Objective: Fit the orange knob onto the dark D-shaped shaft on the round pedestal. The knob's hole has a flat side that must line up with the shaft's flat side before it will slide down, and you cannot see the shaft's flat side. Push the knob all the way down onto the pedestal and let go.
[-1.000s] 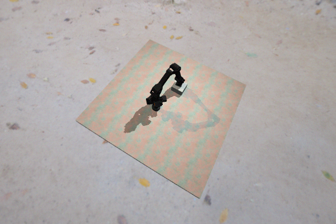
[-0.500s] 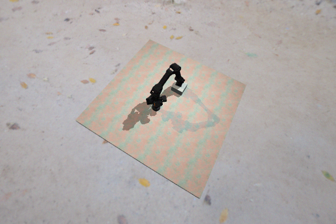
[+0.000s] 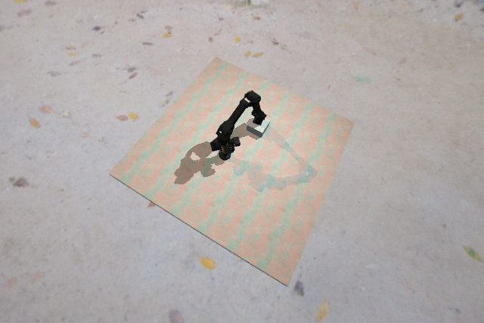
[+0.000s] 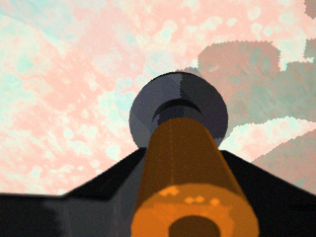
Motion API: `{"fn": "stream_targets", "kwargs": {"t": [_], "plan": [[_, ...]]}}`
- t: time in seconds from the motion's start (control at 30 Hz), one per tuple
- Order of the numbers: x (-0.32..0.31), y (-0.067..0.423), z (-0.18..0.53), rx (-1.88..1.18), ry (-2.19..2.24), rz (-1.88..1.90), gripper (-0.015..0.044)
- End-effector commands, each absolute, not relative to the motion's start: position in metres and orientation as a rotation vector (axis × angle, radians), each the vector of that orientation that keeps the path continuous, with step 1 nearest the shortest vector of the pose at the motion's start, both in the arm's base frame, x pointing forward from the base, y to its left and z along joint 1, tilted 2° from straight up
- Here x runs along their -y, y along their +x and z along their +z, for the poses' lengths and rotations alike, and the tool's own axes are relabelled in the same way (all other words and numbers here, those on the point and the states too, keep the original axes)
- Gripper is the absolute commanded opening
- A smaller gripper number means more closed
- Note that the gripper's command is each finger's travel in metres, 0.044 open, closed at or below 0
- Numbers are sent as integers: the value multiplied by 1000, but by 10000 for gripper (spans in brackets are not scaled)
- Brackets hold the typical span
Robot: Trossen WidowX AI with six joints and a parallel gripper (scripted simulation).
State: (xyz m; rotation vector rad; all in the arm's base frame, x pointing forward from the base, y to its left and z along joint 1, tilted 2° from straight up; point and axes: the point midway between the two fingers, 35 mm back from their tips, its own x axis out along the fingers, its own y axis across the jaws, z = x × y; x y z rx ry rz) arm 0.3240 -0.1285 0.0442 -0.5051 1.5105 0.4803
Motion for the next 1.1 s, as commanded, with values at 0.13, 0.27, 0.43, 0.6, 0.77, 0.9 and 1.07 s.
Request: {"fn": "stream_targets", "kwargs": {"t": [0.13,0.27,0.43,0.6,0.77,0.9,1.07], "plan": [[129,325,42,-1477,-645,617,0],[129,324,42,-1477,-645,617,0],[129,325,41,-1477,-645,617,0],[129,324,41,-1477,-645,617,0],[129,324,40,-1477,-645,617,0],[129,324,40,-1477,-645,617,0],[129,324,45,-1477,-645,617,0]]}}
